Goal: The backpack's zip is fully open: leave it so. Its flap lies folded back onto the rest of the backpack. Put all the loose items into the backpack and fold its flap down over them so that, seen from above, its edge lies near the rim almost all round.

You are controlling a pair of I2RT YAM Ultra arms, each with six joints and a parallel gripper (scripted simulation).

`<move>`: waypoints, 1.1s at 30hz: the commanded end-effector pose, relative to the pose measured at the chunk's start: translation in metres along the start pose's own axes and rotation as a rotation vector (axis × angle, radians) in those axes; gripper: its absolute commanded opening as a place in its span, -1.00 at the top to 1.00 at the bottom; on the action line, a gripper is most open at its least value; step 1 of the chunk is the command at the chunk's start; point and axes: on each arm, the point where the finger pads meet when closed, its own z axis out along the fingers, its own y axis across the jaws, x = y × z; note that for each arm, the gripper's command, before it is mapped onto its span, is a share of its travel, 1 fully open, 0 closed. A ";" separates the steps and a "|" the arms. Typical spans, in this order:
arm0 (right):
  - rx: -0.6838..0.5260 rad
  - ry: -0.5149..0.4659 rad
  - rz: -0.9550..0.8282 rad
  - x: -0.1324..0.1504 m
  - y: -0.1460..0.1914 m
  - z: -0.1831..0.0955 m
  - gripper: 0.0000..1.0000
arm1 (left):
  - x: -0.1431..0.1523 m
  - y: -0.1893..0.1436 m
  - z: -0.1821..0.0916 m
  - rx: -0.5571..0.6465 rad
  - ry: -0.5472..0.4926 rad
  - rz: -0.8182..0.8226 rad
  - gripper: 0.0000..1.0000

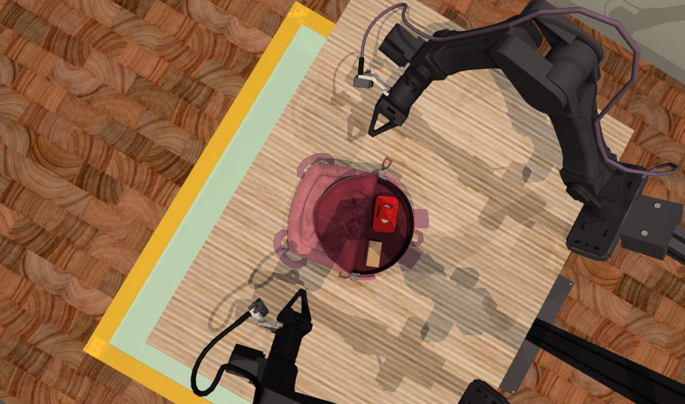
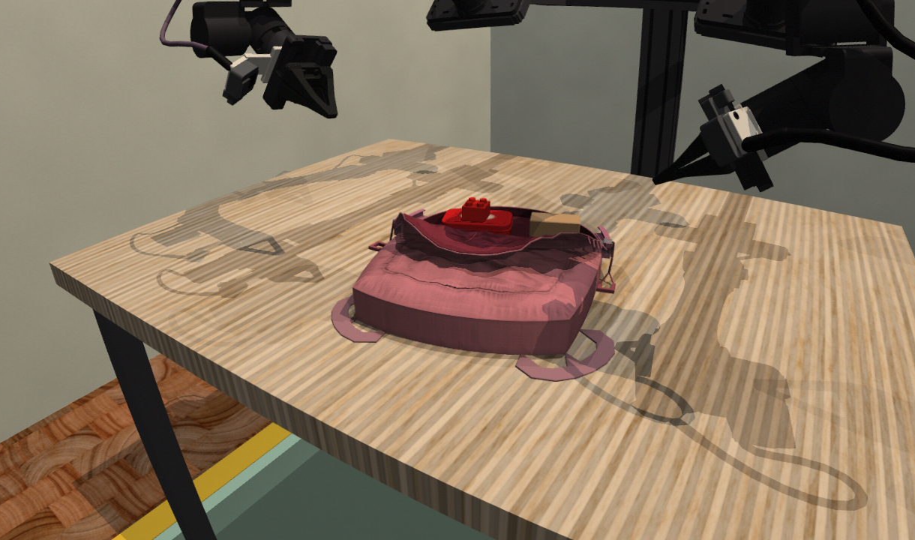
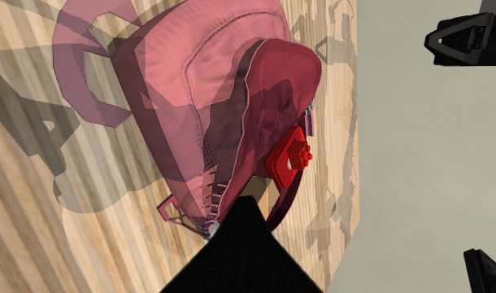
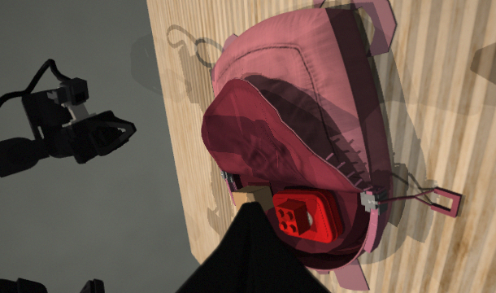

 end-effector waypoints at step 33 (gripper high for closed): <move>-0.243 0.142 0.048 0.011 -0.054 0.106 1.00 | 0.042 0.031 0.072 0.237 0.201 -0.101 1.00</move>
